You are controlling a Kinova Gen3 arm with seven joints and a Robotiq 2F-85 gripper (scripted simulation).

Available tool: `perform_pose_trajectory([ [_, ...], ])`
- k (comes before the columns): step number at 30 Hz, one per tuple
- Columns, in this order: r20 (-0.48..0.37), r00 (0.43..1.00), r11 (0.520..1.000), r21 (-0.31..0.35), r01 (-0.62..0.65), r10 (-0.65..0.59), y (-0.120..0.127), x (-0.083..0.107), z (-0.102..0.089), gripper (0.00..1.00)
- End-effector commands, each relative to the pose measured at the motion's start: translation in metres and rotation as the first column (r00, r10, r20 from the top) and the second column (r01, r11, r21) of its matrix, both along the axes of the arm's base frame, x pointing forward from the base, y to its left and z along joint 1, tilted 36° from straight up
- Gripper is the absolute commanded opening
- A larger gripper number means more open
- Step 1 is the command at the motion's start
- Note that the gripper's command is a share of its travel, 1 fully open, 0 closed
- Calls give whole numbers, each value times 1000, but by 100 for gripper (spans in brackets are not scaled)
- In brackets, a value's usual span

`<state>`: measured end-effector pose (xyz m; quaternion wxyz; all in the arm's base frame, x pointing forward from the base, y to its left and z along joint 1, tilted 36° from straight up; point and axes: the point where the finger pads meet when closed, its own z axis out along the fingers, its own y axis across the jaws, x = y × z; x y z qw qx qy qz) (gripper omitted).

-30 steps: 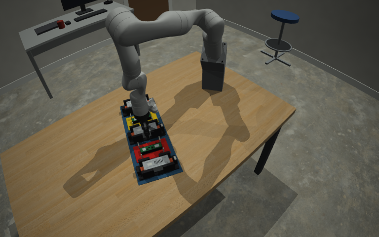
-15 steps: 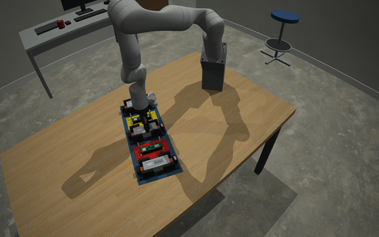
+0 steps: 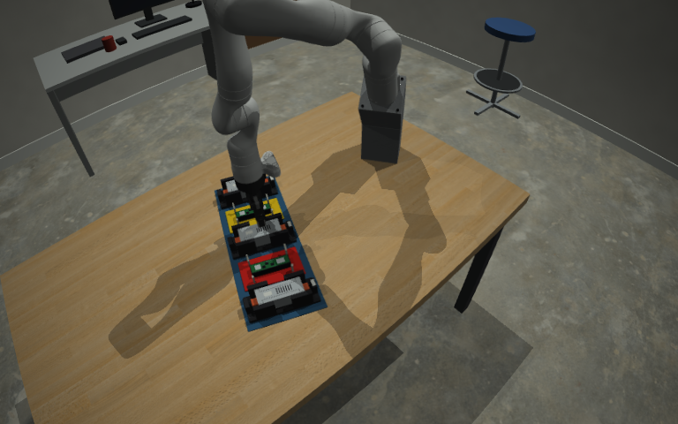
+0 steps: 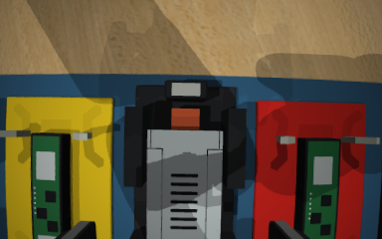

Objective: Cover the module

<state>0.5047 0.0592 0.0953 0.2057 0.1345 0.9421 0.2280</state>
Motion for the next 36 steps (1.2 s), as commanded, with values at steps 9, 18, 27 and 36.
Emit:
perform_pose_trajectory([
  [9, 4, 1000, 1000, 8, 20, -20, -15, -9, 30, 100],
  [18, 4, 1000, 1000, 8, 19, -19, -12, -5, 25, 100],
  [27, 2, 1000, 1000, 6, 17, -17, -13, -7, 24, 100],
  [36, 4, 1000, 1000, 8, 20, -20, -9, -2, 19, 100],
])
